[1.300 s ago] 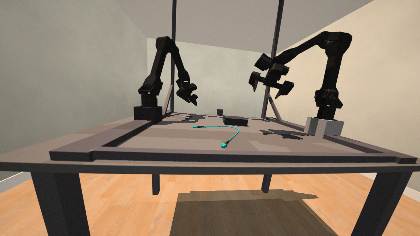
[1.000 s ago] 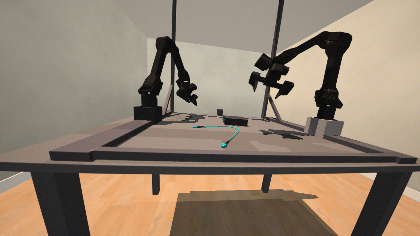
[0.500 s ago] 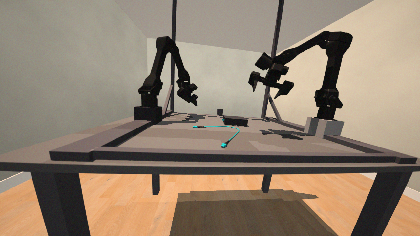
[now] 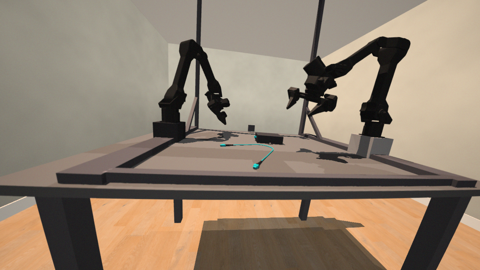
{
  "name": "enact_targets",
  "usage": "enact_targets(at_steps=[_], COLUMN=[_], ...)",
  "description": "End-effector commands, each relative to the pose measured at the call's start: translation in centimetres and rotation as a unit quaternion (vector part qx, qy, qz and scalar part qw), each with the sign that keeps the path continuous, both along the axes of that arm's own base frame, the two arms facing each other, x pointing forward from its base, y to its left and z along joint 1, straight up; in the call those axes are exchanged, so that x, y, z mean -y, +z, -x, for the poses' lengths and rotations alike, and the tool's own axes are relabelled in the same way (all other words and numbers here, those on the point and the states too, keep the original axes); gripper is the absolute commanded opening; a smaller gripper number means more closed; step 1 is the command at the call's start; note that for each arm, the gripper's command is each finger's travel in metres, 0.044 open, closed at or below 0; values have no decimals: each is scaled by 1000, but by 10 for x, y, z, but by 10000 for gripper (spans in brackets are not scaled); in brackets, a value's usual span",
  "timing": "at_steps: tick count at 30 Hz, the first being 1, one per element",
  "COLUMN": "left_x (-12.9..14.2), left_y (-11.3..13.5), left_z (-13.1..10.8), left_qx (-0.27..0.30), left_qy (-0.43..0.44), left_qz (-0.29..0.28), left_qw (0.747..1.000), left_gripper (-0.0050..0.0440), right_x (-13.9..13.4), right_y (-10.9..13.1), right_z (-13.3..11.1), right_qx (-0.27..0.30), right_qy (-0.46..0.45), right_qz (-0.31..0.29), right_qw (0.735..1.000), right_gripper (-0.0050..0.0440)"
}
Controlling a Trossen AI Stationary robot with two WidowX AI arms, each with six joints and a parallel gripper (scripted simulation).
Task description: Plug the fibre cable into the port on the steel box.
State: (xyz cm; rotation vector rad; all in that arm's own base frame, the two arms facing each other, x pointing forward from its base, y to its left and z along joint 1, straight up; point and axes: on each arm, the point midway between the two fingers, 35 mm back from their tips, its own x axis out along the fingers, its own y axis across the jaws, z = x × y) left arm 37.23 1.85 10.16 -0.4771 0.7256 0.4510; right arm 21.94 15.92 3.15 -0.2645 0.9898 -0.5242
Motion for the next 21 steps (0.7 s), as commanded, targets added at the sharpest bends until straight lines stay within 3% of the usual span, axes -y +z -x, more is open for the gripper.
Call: enact_targets(at_steps=[1, 10, 12, 17, 21], left_x=[-1, 1, 1, 2, 3], left_y=[5, 15, 15, 20, 19], left_z=[0, 6, 6, 10, 11], left_qx=[37, 108, 108, 139, 144], left_qy=[-103, -277, -277, -330, -344], left_qz=[-13, -106, -106, -149, -159], left_qw=[994, 949, 949, 922, 914], left_gripper=[440, 440, 440, 440, 440], right_x=[13, 44, 44, 65, 79], right_y=[-1, -11, -11, -18, -22], right_z=[-8, -22, -22, -29, -33], right_qx=[-42, -143, -143, -206, -245], right_qy=[34, 116, 116, 177, 218], right_qz=[12, 56, 56, 80, 93], right_qw=[998, 981, 981, 959, 940], right_gripper=[440, 440, 440, 440, 440])
